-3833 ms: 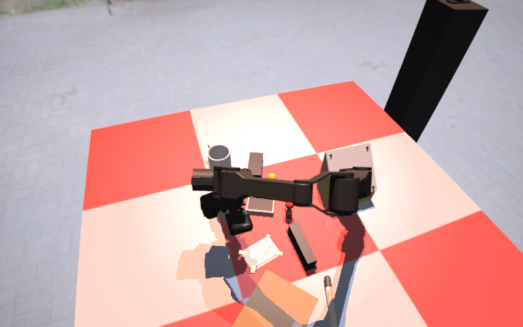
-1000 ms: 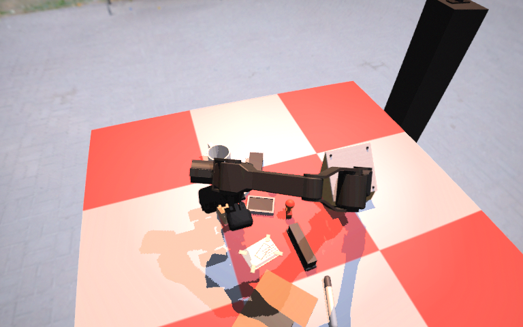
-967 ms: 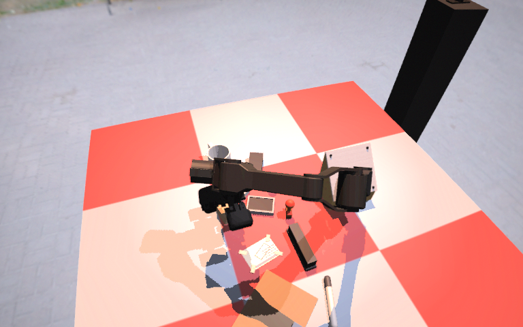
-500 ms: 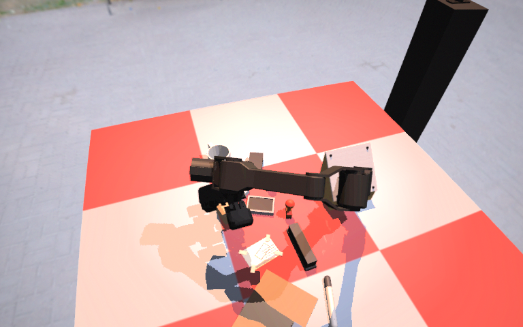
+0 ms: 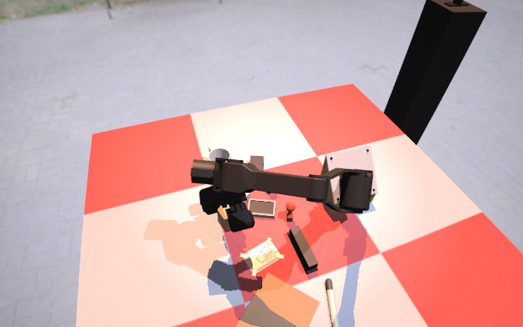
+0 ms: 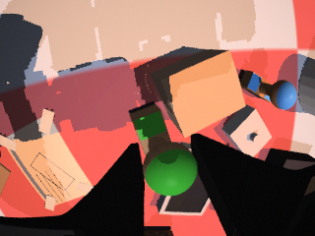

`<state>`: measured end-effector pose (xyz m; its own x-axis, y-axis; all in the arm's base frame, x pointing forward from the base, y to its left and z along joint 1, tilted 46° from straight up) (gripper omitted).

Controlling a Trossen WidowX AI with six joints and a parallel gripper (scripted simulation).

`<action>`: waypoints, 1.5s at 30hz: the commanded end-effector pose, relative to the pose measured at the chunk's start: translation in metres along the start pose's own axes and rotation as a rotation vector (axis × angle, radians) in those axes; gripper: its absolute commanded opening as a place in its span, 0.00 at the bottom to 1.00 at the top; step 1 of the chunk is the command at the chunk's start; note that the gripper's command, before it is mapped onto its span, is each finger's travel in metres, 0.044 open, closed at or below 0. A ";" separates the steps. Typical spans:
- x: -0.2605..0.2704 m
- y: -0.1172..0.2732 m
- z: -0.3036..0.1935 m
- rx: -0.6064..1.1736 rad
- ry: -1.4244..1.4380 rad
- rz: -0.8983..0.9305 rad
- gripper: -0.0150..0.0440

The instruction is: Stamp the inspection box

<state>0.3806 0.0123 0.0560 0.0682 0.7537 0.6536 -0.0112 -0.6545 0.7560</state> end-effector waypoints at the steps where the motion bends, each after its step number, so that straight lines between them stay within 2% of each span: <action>1: 0.000 0.002 0.000 0.000 0.007 -0.006 0.25; 24: -0.002 0.013 -0.003 -0.007 0.006 -0.020 0.25; 45: -0.064 0.018 -0.081 -0.005 0.003 -0.027 0.25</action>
<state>0.3066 -0.0389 0.0346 0.0725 0.7694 0.6346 -0.0168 -0.6353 0.7721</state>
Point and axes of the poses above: the point midway between the two fingers, 35 mm back from their tips, its own y axis back along the fingers, its own x axis across the jaws, z = x × y, the point moved 3 cm from there along y, back along the fingers, and after that the axes turned 12 degrees about -y, right-handed, at the moved point
